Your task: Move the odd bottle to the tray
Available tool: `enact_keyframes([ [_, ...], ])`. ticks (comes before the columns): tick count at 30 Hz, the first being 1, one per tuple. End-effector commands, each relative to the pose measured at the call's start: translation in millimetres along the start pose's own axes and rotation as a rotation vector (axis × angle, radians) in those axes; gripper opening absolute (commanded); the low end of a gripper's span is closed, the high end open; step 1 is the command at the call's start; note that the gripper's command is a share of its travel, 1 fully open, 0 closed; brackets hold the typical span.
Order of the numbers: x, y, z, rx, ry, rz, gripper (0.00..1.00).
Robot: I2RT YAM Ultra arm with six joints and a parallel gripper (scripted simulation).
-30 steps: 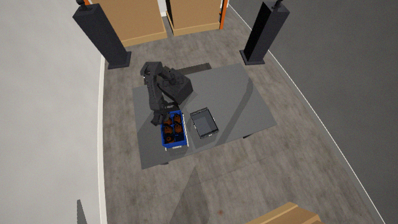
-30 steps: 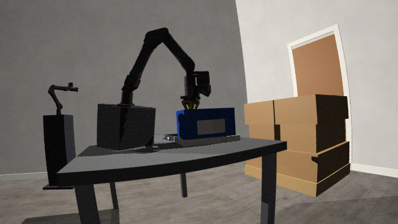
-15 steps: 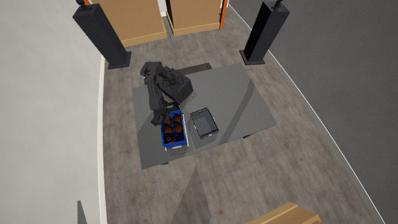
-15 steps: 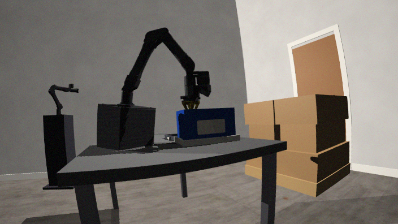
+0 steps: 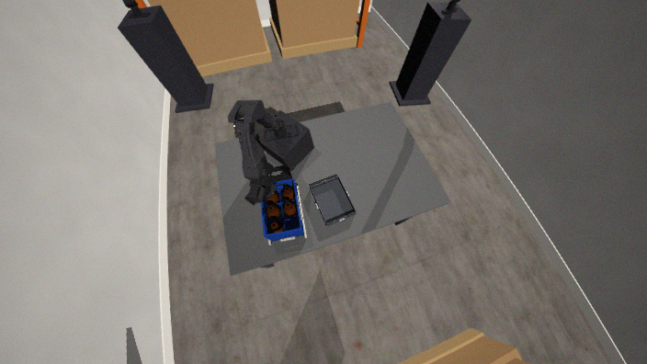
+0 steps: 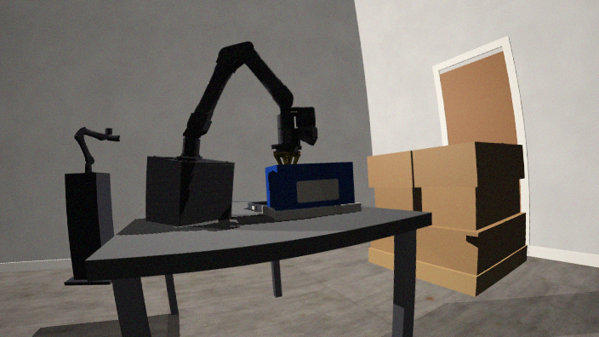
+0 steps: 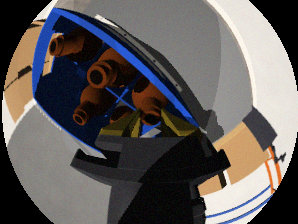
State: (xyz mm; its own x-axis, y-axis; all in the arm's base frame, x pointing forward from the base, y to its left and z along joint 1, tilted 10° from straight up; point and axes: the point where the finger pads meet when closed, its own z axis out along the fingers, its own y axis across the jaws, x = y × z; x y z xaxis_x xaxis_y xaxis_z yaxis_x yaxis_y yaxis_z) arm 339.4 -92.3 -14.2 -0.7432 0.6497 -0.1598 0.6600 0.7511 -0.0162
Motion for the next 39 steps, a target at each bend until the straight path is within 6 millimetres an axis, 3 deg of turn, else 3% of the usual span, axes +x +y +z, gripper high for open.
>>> enact_keyframes([
  [1,0.1,-3.9,2.9,0.003,-0.010,0.004,0.00],
  [39,-2.2,-2.4,-3.0,-0.005,-0.024,0.005,0.00],
])
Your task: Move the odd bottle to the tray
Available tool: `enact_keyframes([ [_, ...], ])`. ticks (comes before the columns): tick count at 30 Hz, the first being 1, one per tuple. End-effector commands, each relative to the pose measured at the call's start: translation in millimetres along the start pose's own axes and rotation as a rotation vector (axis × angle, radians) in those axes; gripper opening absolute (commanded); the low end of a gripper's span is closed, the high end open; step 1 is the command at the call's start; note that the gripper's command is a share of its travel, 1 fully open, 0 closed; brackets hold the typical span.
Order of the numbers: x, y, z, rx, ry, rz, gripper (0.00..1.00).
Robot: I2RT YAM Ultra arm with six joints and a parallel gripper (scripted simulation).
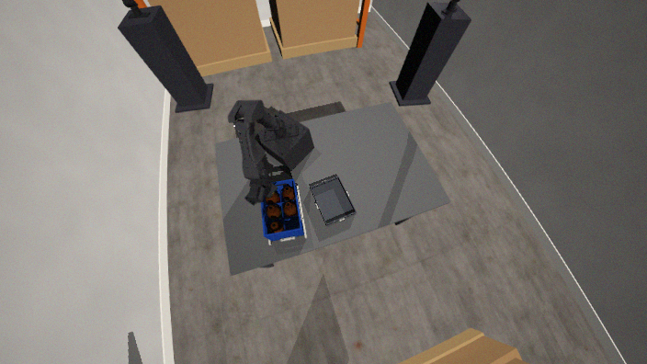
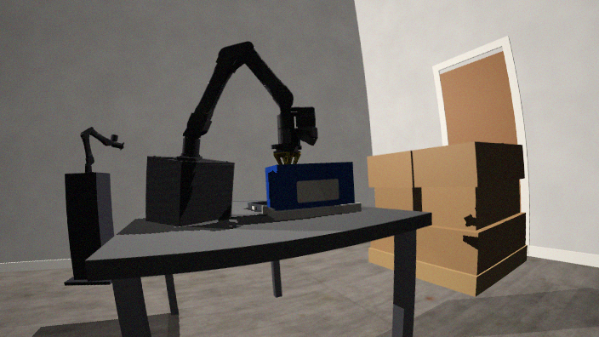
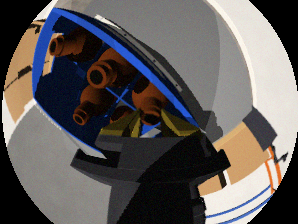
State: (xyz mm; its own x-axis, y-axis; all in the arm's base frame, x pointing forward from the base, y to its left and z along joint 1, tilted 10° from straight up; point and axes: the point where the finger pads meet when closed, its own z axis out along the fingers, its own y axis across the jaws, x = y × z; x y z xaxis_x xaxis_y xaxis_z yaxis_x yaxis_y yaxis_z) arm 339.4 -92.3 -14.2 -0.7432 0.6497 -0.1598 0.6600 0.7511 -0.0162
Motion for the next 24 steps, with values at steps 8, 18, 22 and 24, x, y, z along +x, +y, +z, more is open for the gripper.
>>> enact_keyframes([
  [8,-2.6,0.7,-12.5,-0.005,-0.023,0.001,0.00],
  [18,-8.9,6.9,-25.2,-0.017,-0.044,0.000,0.00],
  [22,-8.1,6.9,-30.0,-0.017,-0.044,0.000,0.00],
  [24,-7.7,6.9,-32.4,-0.016,-0.044,0.000,0.00],
])
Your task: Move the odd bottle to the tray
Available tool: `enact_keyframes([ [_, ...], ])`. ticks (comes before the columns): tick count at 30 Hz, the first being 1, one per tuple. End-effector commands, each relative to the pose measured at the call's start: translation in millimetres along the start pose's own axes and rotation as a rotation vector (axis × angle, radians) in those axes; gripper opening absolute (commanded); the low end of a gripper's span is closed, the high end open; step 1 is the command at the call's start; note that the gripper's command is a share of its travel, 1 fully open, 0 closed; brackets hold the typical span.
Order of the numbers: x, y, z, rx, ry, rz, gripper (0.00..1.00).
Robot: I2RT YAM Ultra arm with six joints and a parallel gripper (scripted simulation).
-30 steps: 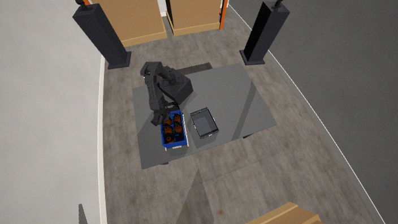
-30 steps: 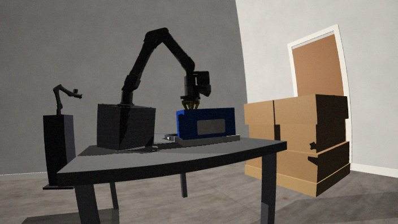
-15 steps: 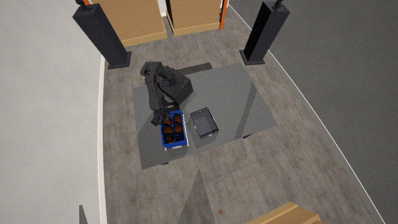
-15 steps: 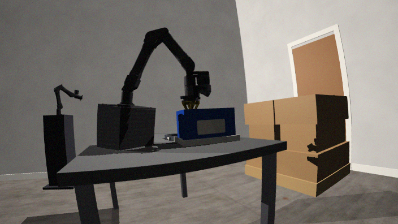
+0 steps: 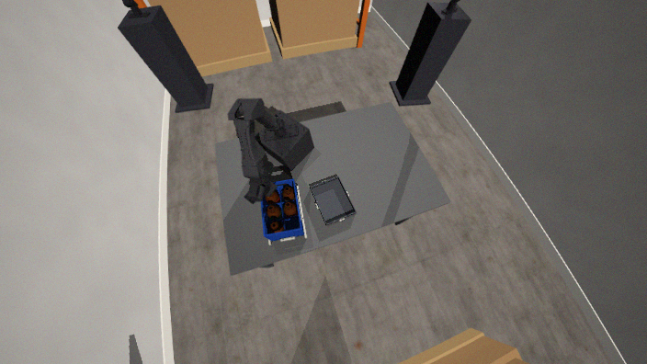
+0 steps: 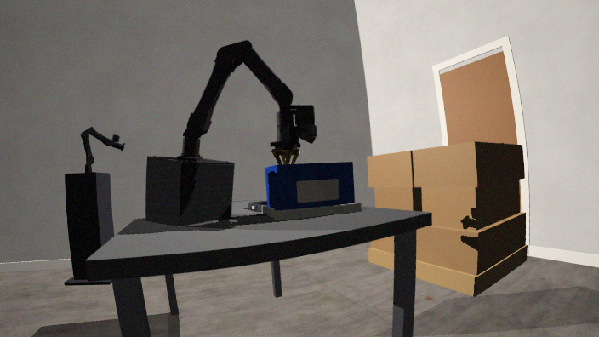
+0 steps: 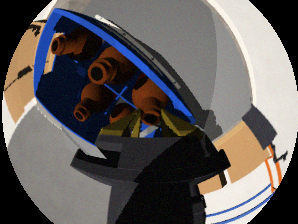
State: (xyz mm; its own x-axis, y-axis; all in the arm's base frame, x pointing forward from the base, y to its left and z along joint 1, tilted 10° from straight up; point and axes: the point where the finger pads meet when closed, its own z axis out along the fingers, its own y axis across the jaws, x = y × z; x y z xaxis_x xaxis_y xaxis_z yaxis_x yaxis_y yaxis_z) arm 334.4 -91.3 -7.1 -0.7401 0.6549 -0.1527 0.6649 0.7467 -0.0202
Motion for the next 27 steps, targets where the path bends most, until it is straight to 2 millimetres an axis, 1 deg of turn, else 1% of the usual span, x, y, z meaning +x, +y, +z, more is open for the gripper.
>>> enact_keyframes([
  [1,-10.5,9.5,-26.2,-0.022,-0.051,-0.005,0.00],
  [17,-7.8,9.6,-41.0,-0.022,-0.051,-0.006,0.00],
  [27,-7.2,9.6,-44.7,-0.022,-0.051,-0.007,0.00],
])
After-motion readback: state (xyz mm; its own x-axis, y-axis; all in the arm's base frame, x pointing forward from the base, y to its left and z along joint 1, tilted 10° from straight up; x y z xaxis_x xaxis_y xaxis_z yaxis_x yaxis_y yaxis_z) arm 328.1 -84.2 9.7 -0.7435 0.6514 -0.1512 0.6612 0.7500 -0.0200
